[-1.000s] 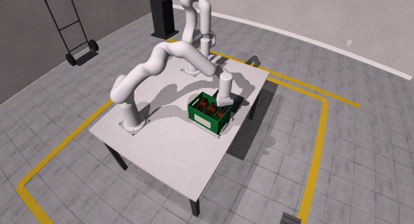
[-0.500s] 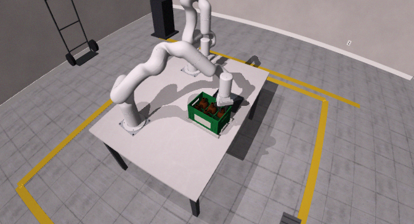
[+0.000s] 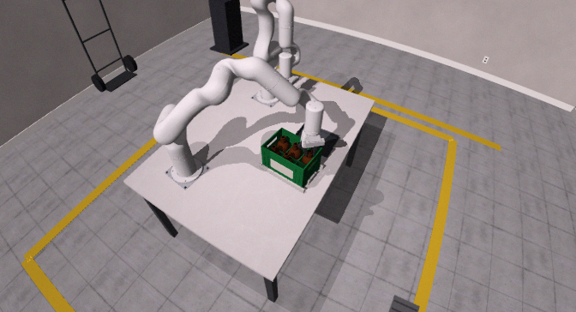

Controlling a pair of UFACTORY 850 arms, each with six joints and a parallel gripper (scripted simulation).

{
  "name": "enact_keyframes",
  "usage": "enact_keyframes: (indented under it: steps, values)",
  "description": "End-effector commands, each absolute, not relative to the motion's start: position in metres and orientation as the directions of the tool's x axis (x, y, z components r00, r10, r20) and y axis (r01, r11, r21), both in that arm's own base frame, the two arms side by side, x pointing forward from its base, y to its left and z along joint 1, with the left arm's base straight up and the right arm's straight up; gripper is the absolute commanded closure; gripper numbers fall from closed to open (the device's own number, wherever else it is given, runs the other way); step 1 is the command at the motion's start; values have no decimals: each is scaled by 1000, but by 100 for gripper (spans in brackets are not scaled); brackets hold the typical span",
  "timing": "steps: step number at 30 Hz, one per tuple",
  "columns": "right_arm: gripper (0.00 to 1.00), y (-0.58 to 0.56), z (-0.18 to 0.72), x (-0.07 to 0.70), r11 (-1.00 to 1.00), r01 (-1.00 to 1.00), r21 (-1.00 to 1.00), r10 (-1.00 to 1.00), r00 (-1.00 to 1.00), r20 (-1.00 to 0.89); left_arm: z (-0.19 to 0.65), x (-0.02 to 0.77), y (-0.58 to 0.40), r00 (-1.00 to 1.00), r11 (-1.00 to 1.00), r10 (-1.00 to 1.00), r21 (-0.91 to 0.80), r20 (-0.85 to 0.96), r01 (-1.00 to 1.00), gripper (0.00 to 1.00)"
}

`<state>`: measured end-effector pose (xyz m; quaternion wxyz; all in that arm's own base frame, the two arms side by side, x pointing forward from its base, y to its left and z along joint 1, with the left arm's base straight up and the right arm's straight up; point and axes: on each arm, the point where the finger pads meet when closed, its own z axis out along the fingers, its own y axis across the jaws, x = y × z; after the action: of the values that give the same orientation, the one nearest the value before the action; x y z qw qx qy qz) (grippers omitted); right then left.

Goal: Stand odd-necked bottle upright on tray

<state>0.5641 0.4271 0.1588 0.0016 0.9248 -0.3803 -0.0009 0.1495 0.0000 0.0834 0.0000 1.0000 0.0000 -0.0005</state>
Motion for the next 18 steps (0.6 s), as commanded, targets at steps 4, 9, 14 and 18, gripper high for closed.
enact_keyframes:
  steps: [4,9,14,18]
  values:
    - [100,428,163,565,-711,-704,0,-704,711,0,84,150,0,1000,-1000,0,0,0,0,0]
    - [100,428,167,565,-711,-704,0,-704,711,0,84,150,0,1000,-1000,0,0,0,0,0]
    - [100,428,173,565,-711,-704,0,-704,711,0,84,150,0,1000,-1000,0,0,0,0,0]
    - [100,428,176,565,-711,-704,0,-704,711,0,84,150,0,1000,-1000,0,0,0,0,0]
